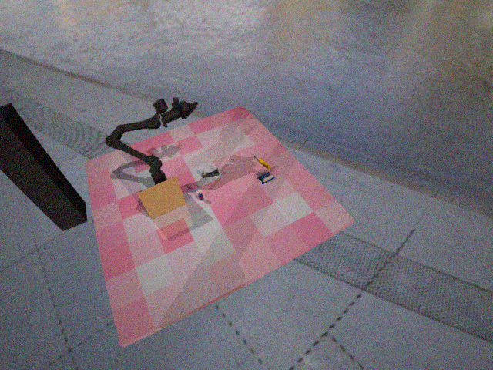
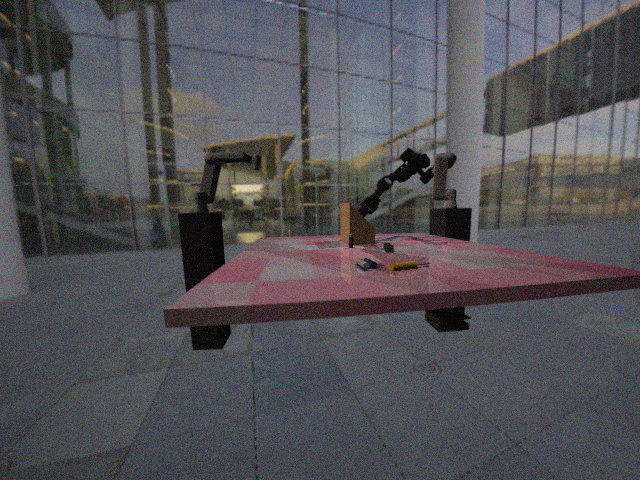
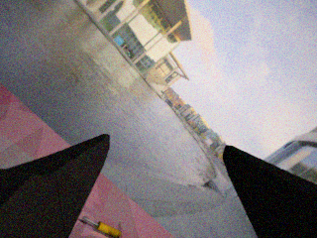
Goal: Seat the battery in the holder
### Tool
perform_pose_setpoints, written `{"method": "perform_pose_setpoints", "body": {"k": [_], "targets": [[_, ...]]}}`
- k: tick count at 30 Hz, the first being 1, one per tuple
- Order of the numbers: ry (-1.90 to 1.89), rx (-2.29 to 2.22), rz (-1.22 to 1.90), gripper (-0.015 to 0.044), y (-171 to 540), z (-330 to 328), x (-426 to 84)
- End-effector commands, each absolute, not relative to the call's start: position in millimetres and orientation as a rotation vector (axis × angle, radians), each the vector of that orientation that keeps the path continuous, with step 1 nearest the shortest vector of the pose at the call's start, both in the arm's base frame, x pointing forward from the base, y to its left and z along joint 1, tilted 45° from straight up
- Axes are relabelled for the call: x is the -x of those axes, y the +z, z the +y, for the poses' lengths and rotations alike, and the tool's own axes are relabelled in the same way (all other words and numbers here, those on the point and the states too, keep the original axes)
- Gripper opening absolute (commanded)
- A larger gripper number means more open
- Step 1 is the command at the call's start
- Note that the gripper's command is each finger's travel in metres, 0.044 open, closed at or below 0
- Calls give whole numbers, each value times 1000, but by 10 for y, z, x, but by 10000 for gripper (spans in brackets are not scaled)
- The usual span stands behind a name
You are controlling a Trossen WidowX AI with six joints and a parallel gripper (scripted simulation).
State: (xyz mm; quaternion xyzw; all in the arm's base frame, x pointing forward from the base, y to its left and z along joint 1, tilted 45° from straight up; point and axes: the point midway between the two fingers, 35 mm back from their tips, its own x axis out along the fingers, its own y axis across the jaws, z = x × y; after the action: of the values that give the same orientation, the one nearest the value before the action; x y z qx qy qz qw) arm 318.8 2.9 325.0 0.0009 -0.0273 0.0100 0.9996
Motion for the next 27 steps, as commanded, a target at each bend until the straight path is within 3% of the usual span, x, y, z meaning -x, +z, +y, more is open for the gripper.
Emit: {"method": "perform_pose_setpoints", "body": {"k": [1, 8, 15, 21, 27], "targets": [[20, 4, -40, 374, 3213, 21, -3206], [64, 127, 496, 190, 1815, -289, -3494], [247, 41, 1054, 6, 424, -516, -3030], [479, -240, 1394, 0, -251, -426, -2307], [662, -559, 1525, 0, -405, -231, -1818]]}}
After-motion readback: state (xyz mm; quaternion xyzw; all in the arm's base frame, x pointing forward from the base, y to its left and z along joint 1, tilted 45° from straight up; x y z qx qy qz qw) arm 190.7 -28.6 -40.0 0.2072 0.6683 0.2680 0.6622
